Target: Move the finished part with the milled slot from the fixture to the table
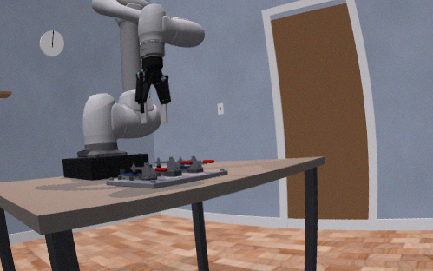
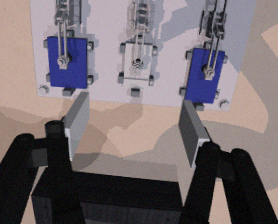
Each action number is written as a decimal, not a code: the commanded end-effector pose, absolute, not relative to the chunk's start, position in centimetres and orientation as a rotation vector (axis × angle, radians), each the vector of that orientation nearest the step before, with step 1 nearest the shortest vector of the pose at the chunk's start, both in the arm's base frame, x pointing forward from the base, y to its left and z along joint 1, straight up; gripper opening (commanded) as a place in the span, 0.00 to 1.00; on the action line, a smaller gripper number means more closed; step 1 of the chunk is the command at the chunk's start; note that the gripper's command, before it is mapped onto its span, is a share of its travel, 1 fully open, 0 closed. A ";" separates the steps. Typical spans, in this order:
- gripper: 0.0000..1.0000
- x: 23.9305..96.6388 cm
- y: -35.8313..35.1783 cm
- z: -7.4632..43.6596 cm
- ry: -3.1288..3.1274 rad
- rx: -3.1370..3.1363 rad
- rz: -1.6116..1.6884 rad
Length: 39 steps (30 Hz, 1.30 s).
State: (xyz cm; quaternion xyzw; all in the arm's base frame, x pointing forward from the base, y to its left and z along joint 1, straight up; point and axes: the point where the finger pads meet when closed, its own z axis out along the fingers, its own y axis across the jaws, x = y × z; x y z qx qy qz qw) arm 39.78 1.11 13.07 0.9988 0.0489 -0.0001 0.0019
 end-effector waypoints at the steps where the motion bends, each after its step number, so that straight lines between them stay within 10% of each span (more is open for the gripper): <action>1: 0.58 39.8 1.1 13.1 0.154 3.134 0.000; 16: 0.58 39.8 1.1 13.1 0.154 3.134 0.000; 17: 0.28 39.8 1.1 13.1 0.154 3.134 0.000; 39: 0.28 39.8 1.1 13.1 0.154 3.134 0.000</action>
